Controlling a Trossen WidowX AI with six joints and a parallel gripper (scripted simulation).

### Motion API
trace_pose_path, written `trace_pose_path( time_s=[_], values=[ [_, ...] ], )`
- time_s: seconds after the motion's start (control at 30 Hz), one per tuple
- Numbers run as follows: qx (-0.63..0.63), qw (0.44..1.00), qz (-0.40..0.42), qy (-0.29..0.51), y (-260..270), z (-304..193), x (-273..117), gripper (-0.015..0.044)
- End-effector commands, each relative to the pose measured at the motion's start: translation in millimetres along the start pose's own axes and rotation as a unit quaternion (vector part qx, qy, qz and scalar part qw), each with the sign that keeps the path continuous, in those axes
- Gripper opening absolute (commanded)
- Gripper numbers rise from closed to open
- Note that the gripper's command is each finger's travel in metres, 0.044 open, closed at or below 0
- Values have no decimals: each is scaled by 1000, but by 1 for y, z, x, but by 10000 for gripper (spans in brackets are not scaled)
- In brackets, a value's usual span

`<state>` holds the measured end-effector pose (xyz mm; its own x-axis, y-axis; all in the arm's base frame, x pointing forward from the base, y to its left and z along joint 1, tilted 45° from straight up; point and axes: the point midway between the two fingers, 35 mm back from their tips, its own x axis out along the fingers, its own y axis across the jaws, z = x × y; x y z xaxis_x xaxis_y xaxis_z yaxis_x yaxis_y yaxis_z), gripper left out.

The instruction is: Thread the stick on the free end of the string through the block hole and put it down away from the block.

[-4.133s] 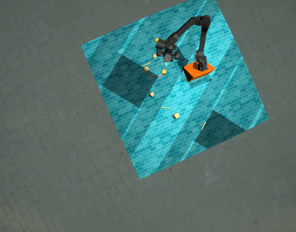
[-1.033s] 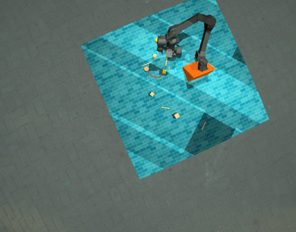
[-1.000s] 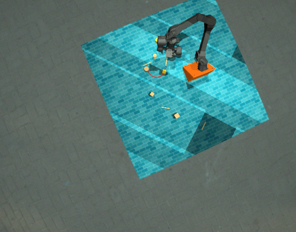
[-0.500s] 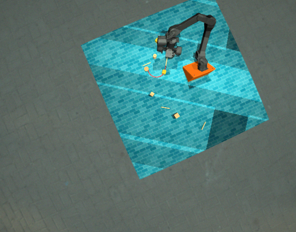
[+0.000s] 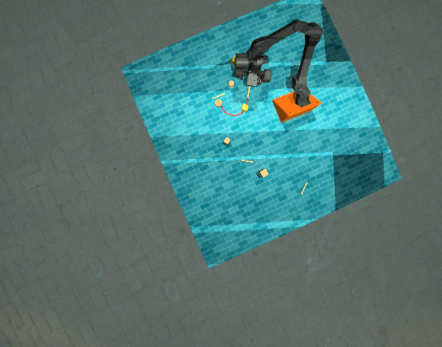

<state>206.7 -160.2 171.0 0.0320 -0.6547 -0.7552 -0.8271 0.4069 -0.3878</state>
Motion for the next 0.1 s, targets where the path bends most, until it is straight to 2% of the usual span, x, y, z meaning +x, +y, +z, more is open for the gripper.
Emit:
trace_pose_path(
  time_s=[0.0,0.07],
  values=[
    [0,1000,0,0,0,0,0,440],
    [0,1000,0,0,0,0,0,440]
  ],
)
